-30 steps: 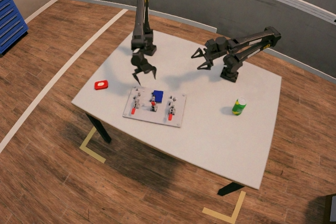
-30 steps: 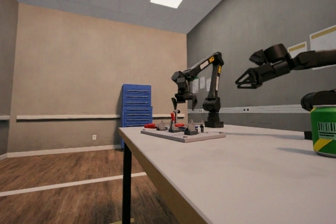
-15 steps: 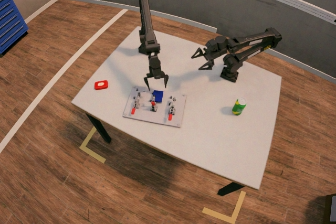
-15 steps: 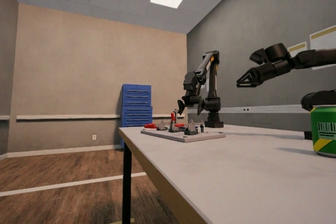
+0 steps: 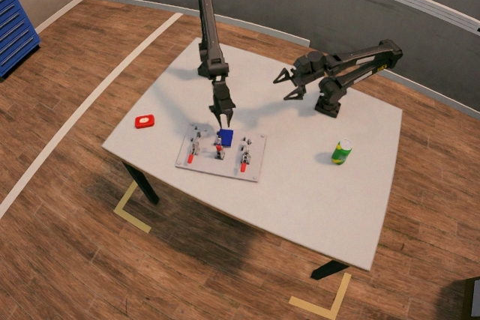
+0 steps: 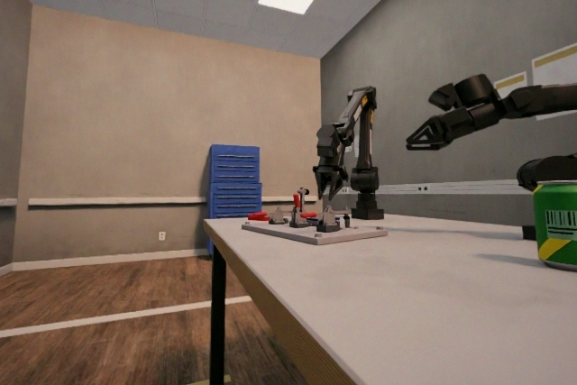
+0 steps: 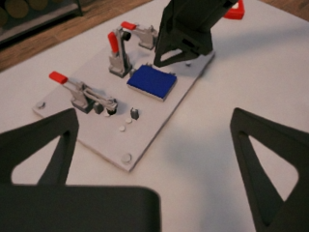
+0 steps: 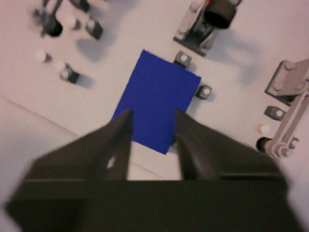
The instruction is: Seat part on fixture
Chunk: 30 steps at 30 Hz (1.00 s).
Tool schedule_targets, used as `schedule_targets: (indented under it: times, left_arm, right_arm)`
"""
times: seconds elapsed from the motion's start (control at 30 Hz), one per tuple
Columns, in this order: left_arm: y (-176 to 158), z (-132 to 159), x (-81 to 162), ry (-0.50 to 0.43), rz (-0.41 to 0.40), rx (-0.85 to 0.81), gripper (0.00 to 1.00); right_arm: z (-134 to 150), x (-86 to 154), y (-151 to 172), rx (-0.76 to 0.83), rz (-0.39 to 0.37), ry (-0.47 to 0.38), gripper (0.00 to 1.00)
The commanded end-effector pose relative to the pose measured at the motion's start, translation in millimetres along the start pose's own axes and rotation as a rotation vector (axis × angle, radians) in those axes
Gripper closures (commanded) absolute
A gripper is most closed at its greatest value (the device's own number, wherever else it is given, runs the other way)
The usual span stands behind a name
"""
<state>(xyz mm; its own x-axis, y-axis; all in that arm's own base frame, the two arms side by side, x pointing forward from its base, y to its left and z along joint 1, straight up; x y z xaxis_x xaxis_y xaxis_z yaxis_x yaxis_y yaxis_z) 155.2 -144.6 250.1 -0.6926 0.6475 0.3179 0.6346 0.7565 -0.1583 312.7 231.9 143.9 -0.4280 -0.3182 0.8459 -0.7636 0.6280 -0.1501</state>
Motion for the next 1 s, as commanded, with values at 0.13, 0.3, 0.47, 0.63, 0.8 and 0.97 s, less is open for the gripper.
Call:
schedule_targets:
  times: [0.13,0.3,0.47,0.63,0.8,0.97]
  left_arm:
    - [-4.8,-26.9,5.4,-0.048,0.008,0.007,0.0]
    - [-4.8,-26.9,5.4,-0.048,0.008,0.007,0.0]
    - [-4.8,-26.9,5.4,-0.048,0.008,0.007,0.0]
    - [-4.8,-26.9,5.4,-0.048,0.008,0.007,0.0]
    - [-4.8,-26.9,5.4,-0.048,0.008,0.007,0.0]
    - [-4.8,-26.9,5.4,-0.048,0.008,0.007,0.0]
  right_arm:
    - [-35.6,-11.5,1.1,0.324,-0.052,0.088,1.0]
    - [-48.2,-24.3,5.8,0.567,-0.136,0.19,1.0]
    - [-58.0,-34.4,10.1,0.763,-0.221,0.264,1.0]
    - [-65.1,-41.8,13.8,0.918,-0.3,0.314,1.0]
    - [-72.1,-49.5,19.1,1.062,-0.39,0.356,1.0]
    - [-76.5,-54.8,24.9,1.117,-0.446,0.38,1.0]
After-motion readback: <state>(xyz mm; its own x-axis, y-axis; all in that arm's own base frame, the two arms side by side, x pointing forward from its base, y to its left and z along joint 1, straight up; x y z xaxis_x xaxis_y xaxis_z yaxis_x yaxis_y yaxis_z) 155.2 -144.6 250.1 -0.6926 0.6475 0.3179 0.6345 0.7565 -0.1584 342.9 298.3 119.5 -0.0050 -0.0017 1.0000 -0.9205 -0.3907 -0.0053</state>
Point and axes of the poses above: on each arm, the point where the finger pads meet when closed, its own x axis back along the fingers, its own y axis across the jaws, z = x × y, the point moved 9 cm from there along x, back along the fingers, and after that the axes turned 10 degrees about x, right-handed, at the moved point
